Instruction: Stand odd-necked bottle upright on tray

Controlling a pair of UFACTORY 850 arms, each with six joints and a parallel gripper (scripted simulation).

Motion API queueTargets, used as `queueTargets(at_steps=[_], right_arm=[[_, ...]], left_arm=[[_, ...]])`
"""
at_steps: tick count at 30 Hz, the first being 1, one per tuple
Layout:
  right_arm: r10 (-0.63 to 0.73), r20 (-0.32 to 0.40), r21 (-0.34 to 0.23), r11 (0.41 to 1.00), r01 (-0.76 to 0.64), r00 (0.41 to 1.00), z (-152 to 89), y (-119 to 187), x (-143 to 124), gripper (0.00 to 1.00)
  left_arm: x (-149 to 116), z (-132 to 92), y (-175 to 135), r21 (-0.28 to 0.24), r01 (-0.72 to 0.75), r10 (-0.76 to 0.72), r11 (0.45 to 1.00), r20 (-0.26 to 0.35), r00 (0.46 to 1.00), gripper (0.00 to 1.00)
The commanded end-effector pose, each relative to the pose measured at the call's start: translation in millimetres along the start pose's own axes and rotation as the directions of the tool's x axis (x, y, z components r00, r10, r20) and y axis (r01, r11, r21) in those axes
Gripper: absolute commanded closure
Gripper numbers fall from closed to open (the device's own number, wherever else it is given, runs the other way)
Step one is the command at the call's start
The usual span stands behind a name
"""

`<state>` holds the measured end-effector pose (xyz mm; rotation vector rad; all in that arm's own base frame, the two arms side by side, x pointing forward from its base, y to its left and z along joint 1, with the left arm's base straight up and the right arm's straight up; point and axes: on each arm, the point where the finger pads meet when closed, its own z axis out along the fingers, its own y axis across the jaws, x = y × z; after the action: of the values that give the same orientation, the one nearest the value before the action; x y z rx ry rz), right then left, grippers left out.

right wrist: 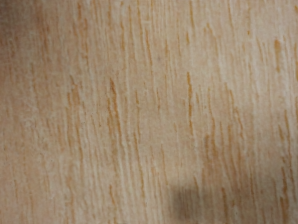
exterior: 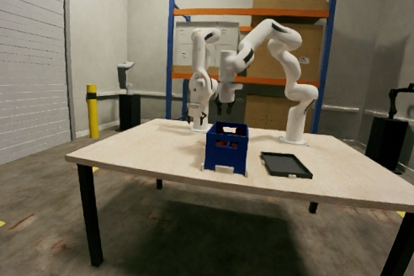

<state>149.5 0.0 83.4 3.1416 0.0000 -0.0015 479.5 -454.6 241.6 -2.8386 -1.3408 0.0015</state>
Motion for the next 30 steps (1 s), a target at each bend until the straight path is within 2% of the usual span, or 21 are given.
queueTargets(at_steps=[1, 2, 30], right_arm=[[0.000, -0.001, 0.000, 1.000, 0.000, 1.000, -0.1, 0.0, 0.5, 0.00], [0.000, -0.001, 0.000, 1.000, 0.000, 1.000, -0.1, 0.0, 0.5, 0.00], [0.000, -0.001, 0.000, 1.000, 0.000, 1.000, -0.1, 0.0, 0.5, 0.00]], left_arm=[[0.0, -1.9, 0.7, -0.002, 0.000, 0.000, 1.000, 0.000, 1.000, 0.34], [0.0, -1.9, 0.7, -0.002, 0.000, 0.000, 1.000, 0.000, 1.000, 1.00], [0.0, -1.9, 0.7, -0.002, 0.000, 0.000, 1.000, 0.000, 1.000, 1.00]])
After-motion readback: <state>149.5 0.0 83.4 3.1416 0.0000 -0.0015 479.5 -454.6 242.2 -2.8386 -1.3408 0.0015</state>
